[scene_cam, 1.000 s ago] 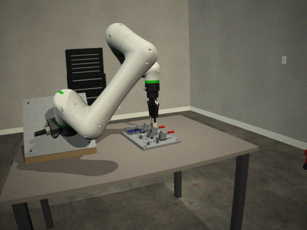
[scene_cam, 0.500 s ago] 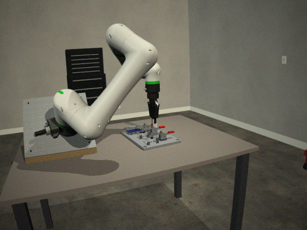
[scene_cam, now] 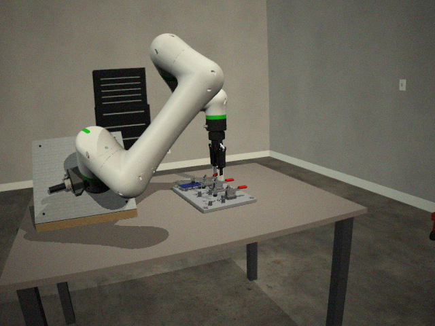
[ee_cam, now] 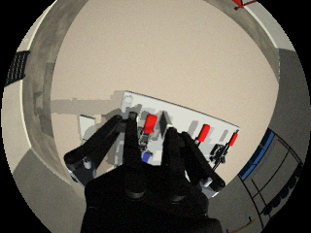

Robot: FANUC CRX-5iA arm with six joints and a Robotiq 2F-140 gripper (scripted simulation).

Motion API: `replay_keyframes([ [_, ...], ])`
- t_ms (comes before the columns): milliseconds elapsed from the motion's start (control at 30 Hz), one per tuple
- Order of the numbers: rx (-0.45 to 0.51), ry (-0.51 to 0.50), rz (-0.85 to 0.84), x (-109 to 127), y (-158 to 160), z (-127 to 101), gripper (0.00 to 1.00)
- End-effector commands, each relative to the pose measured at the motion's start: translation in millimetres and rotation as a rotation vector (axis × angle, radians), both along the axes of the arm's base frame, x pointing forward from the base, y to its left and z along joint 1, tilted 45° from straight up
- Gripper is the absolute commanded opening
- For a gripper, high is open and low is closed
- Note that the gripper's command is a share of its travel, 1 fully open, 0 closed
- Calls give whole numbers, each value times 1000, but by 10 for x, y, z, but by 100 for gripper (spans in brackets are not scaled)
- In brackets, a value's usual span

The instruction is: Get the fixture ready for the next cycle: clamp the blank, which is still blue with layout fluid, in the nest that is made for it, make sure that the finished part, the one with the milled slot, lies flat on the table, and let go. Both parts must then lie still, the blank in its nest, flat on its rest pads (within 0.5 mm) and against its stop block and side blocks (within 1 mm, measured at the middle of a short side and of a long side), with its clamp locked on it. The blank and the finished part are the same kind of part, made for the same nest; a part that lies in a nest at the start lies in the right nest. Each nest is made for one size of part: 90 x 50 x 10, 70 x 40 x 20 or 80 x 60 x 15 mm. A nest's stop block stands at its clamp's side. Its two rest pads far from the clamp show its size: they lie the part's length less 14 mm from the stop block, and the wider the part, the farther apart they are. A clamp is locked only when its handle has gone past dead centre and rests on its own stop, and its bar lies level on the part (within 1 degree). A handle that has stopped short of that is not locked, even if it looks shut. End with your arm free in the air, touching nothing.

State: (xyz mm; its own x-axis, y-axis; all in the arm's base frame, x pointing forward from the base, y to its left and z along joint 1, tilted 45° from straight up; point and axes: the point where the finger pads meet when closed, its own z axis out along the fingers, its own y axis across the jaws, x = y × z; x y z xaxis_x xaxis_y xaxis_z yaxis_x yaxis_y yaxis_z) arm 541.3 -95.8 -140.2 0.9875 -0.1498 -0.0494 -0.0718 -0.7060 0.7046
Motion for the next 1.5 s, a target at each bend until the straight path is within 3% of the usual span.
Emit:
replay_keyframes([
  [0, 0, 0, 0, 2, 2, 1, 28],
  [733, 0, 0, 0, 3, 6, 5, 28],
  [1033, 0, 0, 0, 51, 247, 251, 28],
  [1467, 0, 0, 0, 72, 348, 355, 28],
])
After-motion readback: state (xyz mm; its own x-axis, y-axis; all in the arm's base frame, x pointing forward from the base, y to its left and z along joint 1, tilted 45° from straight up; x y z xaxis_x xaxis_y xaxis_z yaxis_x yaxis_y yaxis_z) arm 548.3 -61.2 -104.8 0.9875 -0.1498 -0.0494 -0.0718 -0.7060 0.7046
